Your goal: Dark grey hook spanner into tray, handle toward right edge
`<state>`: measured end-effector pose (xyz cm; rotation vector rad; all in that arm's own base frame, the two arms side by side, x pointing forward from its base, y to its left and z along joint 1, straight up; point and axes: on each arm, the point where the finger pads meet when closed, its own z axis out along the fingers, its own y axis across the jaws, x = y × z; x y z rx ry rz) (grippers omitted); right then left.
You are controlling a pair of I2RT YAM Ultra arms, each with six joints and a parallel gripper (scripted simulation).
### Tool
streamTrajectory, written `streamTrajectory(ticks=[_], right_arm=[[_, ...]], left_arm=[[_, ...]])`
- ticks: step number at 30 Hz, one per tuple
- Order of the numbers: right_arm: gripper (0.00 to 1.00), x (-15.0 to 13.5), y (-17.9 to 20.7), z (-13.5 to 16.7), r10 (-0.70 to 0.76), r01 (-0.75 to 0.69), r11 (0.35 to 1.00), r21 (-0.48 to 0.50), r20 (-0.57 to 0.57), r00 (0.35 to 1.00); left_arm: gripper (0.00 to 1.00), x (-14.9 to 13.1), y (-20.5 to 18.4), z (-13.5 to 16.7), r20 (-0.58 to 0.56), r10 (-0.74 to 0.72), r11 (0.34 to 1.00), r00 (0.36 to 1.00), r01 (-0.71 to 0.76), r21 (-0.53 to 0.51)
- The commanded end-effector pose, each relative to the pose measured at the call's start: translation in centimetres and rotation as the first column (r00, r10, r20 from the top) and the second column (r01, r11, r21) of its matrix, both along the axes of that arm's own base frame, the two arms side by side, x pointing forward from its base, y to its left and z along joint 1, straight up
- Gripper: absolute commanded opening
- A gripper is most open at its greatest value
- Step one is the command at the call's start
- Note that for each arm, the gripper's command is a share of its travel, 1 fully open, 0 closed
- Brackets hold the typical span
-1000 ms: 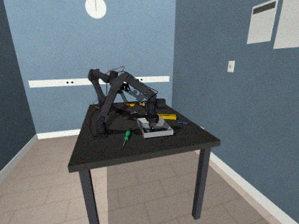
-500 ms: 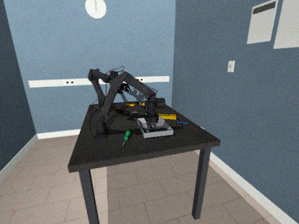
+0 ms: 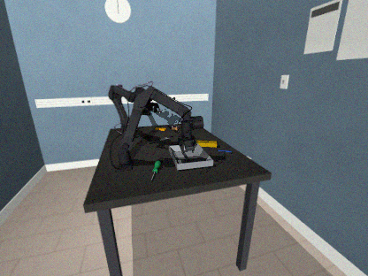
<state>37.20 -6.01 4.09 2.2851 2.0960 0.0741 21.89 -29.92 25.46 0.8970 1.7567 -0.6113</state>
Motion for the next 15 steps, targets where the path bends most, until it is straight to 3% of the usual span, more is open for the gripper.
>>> streamTrajectory(ticks=[1,9,15], right_arm=[[0.65,0.3,-0.4,2.7,0.002,-0.002,1.000,-0.002,0.015,1.000],[0.65,-0.1,0.4,6.4,0.008,-0.008,1.000,0.003,-0.015,1.000],[0.65,-0.4,0.6,5.7,0.007,-0.007,1.000,0.006,-0.038,0.999]], left_arm=[[1.00,-0.6,0.6,0.7,-0.004,0.002,1.000,1.000,-0.002,-0.007],[1.00,-0.6,0.6,0.7,-0.004,0.002,1.000,1.000,-0.002,-0.007],[1.00,-0.6,0.6,0.7,-0.004,0.002,1.000,1.000,-0.002,-0.007]])
